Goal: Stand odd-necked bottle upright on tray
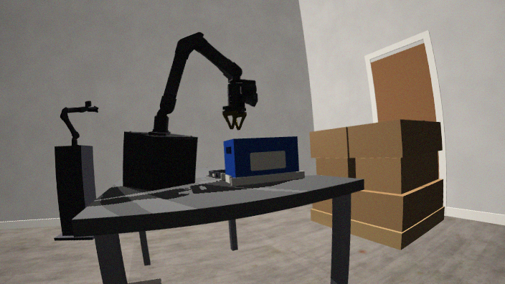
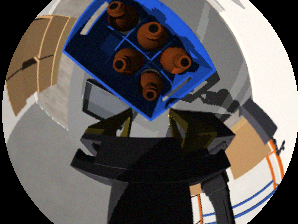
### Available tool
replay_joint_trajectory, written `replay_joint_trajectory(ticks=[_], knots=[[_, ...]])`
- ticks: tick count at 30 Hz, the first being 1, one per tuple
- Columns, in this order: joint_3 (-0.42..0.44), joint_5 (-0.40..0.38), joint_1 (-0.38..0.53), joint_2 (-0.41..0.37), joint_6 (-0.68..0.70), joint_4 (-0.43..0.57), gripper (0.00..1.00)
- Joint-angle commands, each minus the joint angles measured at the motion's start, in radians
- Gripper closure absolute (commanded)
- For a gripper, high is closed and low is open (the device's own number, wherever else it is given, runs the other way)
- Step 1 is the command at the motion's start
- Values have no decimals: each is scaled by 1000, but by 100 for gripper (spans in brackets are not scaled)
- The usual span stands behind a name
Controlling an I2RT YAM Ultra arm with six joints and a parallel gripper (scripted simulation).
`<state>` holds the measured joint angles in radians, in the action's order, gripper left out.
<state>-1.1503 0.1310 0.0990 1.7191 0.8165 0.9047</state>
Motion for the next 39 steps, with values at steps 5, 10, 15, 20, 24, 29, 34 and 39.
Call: replay_joint_trajectory(ticks=[5,10,15,20,24,29,34,39], knots=[[1,7,16,-34,5,11,39],[1,7,16,-34,5,11,39],[1,7,16,-34,5,11,39],[8,7,16,-33,4,3,39],[16,6,16,-32,4,-6,39],[24,6,15,-28,1,-23,39],[34,6,12,1,-4,-38,39],[46,5,2,9,-9,-60,39]])
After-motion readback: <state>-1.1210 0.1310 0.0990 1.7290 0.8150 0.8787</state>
